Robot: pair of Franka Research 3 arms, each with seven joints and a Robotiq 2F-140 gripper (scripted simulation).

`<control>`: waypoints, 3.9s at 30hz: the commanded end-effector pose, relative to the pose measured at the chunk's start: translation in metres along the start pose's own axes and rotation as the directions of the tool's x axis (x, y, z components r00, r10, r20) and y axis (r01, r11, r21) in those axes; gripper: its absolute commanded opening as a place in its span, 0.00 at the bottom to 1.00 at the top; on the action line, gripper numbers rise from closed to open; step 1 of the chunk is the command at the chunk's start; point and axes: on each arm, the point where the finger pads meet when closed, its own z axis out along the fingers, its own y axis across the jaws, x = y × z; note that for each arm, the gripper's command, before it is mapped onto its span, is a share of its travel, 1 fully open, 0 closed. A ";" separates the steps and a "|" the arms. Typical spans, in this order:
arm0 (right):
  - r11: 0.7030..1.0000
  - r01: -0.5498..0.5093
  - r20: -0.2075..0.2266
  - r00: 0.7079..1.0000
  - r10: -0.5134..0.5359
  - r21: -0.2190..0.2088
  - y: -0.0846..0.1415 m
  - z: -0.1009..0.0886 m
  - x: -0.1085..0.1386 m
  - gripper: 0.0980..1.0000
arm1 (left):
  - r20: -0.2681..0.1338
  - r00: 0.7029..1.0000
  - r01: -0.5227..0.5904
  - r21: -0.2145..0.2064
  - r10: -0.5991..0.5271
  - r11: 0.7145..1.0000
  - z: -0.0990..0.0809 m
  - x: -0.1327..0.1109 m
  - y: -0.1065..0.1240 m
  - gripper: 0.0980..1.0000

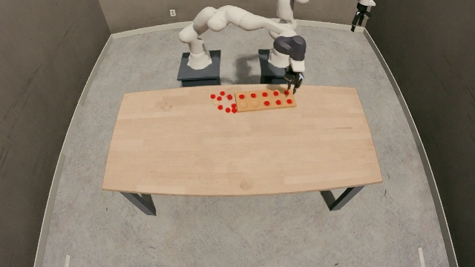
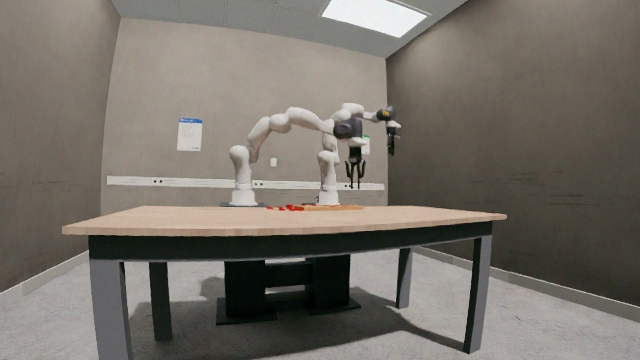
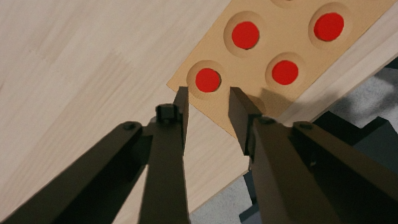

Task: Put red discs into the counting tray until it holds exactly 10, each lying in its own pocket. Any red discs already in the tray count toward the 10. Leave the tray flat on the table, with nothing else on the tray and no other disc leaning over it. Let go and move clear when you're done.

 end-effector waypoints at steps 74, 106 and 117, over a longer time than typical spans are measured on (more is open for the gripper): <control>0.055 -0.986 -0.161 0.080 0.984 -0.159 0.365 0.011 0.245 0.28 | 0.004 1.000 0.008 0.000 -0.008 1.000 0.000 -0.001 -0.001 1.00; -0.728 -0.681 -0.082 -0.724 0.685 -0.080 0.366 0.020 0.245 0.28 | 0.004 1.000 0.008 0.000 -0.008 1.000 0.000 -0.001 -0.001 1.00; -0.889 -0.457 -0.039 -0.888 0.458 -0.026 0.366 0.031 0.245 0.28 | 0.004 1.000 0.008 0.000 -0.008 1.000 0.000 -0.001 -0.001 1.00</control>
